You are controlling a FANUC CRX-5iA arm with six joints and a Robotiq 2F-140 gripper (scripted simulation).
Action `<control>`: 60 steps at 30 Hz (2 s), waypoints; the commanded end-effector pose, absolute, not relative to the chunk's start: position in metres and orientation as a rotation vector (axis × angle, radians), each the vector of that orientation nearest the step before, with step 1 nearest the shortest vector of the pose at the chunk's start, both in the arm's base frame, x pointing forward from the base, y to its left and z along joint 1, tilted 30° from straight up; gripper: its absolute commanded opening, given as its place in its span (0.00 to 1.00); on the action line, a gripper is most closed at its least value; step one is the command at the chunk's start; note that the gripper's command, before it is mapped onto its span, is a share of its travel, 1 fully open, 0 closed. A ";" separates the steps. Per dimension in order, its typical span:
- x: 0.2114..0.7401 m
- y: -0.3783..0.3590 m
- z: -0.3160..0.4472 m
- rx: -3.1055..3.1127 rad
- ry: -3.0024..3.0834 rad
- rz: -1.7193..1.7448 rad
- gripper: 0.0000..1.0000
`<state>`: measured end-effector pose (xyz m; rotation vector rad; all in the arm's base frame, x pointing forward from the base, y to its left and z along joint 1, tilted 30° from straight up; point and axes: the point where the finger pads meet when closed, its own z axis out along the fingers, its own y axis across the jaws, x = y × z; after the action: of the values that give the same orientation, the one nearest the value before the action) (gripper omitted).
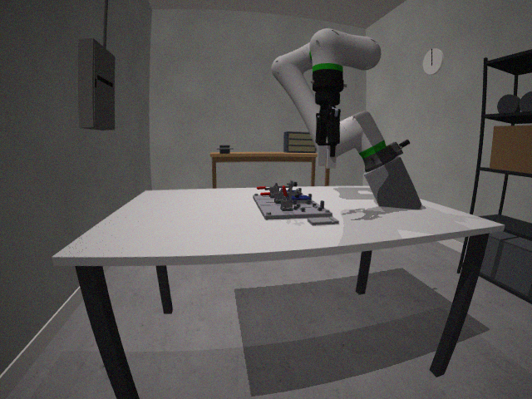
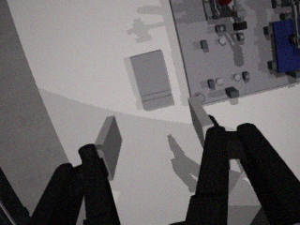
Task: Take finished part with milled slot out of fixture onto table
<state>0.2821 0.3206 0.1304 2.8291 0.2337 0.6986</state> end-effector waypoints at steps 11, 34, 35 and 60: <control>0.277 0.322 0.139 2.829 0.234 0.699 0.47; 0.277 0.322 0.139 2.829 0.234 0.699 0.47; 0.277 0.322 0.139 2.829 0.234 0.699 0.47; 0.277 0.322 0.139 2.829 0.234 0.699 0.47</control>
<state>0.2772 0.3223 0.1392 2.8290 0.2337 0.6986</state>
